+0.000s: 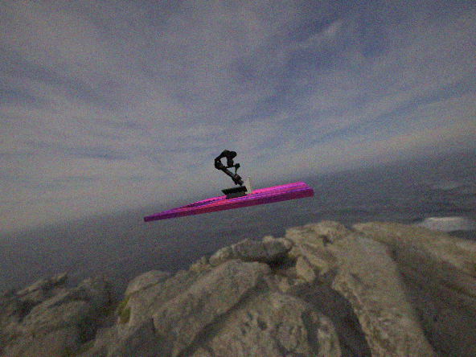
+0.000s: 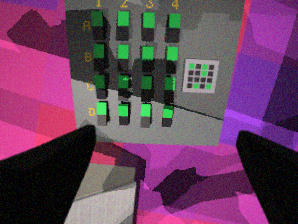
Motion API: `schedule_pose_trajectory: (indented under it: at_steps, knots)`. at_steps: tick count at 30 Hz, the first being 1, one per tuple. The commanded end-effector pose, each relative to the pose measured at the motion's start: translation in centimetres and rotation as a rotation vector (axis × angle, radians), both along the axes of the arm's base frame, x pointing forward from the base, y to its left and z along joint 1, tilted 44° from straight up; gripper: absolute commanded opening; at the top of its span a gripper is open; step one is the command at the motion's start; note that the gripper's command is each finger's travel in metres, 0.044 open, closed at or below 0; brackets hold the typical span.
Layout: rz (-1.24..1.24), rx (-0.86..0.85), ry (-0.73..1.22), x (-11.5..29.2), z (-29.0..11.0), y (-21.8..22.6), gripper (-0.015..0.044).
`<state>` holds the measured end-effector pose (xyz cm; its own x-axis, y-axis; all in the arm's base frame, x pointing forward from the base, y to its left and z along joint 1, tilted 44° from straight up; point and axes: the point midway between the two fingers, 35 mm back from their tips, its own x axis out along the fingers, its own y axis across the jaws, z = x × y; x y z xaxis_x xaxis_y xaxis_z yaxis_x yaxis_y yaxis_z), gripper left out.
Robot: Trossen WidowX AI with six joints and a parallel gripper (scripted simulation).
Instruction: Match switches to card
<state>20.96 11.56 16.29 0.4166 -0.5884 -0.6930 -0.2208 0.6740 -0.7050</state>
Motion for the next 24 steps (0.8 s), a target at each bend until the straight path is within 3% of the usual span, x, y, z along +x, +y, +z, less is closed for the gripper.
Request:
schedule_pose_trajectory:
  at_steps: [1, 8, 15, 24]
  knots:
    - [0.0, 0.001, 0.0, 0.1, -0.3, 0.0, 0.0374]
    - [0.0, 0.026, -0.005, 1.4, -10.7, -0.4, 0.019]
    - [0.0, 0.029, -0.005, 1.3, -12.1, -0.7, 0.0006]
    - [-0.018, 0.022, 0.01, 2.9, -14.5, -2.7, 0.0]
